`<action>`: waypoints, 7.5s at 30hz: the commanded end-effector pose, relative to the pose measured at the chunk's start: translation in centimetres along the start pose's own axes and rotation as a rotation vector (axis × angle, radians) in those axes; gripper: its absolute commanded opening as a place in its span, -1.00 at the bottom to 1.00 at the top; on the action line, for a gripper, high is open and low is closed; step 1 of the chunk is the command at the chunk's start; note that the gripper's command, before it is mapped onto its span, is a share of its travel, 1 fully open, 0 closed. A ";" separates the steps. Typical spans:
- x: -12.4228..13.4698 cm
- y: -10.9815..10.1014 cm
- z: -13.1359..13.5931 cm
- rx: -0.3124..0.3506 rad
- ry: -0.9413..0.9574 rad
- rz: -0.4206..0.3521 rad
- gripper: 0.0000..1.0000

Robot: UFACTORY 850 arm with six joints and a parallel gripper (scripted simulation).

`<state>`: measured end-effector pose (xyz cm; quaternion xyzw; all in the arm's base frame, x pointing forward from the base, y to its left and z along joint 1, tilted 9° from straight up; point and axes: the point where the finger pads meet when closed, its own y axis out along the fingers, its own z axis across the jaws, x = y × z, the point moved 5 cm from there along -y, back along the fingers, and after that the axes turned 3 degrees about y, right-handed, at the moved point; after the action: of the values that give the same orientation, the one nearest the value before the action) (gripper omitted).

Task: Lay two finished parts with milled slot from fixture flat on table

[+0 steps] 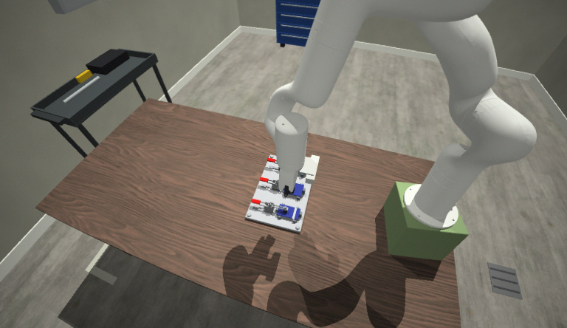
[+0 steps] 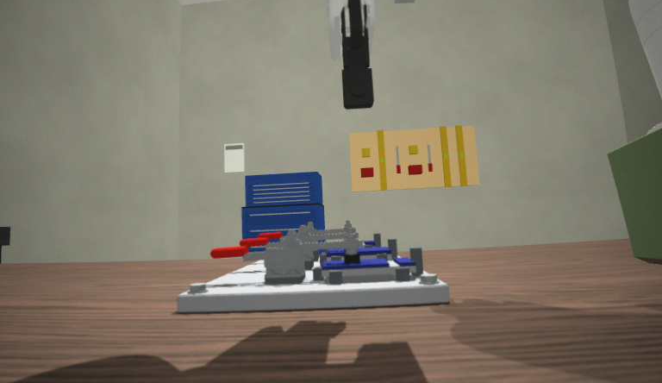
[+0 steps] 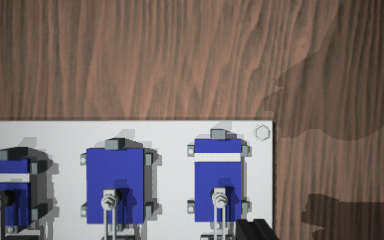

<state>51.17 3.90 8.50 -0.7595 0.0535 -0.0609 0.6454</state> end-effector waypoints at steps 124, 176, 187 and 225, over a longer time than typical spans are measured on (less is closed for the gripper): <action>0.1 -0.1 0.0 0.001 0.000 -0.002 -0.03; 0.1 -0.1 0.0 0.001 0.000 -0.002 -0.03; 0.1 -0.1 0.0 0.001 0.000 -0.002 -0.03; 0.2 5.9 0.0 0.001 0.000 -0.002 -0.03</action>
<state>51.19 2.95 2.62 -0.7593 0.0537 -0.0606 0.6457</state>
